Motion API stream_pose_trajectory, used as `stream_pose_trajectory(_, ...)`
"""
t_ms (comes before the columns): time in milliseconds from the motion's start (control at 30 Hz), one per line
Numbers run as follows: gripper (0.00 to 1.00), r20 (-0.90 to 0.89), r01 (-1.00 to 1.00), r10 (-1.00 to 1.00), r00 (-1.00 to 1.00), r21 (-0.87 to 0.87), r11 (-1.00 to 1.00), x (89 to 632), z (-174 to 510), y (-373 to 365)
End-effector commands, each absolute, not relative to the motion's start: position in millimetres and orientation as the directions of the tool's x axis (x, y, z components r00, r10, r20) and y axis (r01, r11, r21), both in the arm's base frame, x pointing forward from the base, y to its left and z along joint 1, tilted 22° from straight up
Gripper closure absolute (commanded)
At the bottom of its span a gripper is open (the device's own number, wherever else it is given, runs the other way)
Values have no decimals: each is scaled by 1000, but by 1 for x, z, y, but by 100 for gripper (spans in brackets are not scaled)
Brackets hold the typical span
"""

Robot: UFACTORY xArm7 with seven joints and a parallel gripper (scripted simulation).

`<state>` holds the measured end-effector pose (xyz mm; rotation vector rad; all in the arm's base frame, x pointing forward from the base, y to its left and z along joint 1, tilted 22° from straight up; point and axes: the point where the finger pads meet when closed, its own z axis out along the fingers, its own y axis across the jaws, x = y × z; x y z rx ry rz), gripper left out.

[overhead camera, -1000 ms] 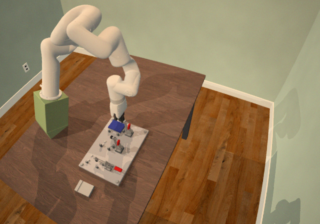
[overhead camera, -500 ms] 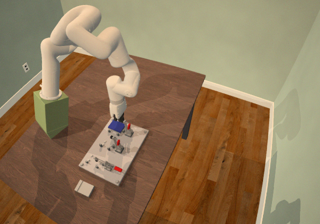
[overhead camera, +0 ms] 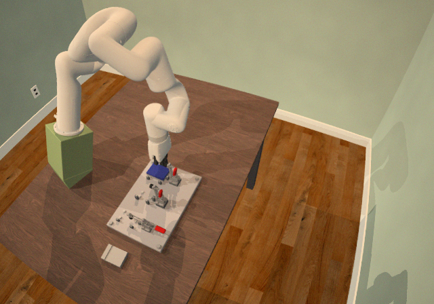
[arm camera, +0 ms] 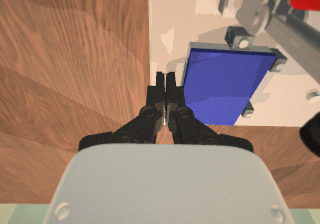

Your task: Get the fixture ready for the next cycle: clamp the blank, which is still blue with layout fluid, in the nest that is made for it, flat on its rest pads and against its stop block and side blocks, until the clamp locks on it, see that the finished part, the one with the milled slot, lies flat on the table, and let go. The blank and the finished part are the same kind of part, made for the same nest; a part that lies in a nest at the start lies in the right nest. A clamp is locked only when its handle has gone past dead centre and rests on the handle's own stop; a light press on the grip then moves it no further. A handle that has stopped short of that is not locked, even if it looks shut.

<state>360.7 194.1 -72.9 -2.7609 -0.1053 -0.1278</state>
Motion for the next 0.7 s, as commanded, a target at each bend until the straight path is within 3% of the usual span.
stream_pose_trajectory(0, 100, 105, 90, 56, 993, -362, -928, 362, -72, 194)
stream_pose_trajectory(667, 100, 105, 90, 56, 993, -362, -928, 362, -74, 190)
